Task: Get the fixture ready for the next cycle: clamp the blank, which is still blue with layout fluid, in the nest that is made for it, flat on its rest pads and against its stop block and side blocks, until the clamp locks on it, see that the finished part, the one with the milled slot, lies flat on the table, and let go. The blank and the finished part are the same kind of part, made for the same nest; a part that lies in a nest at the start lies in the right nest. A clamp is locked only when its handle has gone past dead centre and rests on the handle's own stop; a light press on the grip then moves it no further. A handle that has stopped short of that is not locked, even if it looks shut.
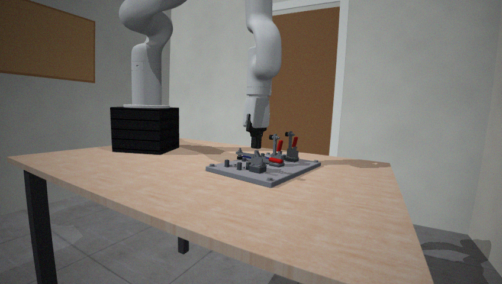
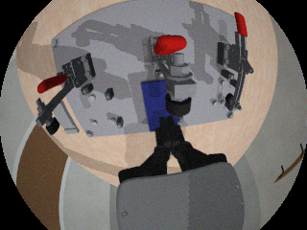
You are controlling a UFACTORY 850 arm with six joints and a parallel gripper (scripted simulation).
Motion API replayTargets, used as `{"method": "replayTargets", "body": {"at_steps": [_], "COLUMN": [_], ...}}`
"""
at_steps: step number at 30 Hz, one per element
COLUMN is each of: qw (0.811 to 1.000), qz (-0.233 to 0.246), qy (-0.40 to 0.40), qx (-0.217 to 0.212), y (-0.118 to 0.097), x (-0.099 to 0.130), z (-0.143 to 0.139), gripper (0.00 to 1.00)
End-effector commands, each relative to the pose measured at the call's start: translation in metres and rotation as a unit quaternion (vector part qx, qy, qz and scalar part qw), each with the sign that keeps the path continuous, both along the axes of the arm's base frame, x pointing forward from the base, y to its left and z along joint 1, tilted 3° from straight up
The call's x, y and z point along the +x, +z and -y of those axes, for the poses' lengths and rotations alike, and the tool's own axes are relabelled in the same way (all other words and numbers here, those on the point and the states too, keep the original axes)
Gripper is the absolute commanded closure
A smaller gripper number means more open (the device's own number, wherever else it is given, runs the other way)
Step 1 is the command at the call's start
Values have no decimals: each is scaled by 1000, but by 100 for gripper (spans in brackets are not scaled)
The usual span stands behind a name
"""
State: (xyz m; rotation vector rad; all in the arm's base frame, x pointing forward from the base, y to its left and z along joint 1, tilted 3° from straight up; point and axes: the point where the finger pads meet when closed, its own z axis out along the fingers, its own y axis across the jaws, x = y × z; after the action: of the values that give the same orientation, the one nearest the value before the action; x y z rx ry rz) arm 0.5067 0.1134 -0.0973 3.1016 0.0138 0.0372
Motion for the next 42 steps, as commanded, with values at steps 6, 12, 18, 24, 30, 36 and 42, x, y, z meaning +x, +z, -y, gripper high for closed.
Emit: {"method": "replayTargets", "body": {"at_steps": [6, 12, 18, 24, 30, 36, 42], "qw": [1000, 1000, 1000, 1000, 1000, 1000, 1000], "qz": [1, 1, 1, 1, 1, 1, 1], "qy": [0, 0, 0, 0, 0, 0, 0], "qx": [0, 0, 0, 0, 0, 0, 0], "y": [0, 0, 0, 0, 0, 0, 0], "x": [-5, -11, -16, -21, -27, -31, -37], "z": [0, 0, 0, 0, 0, 0, 0], "gripper": [100, 100, 100, 100, 100, 100, 100]}}
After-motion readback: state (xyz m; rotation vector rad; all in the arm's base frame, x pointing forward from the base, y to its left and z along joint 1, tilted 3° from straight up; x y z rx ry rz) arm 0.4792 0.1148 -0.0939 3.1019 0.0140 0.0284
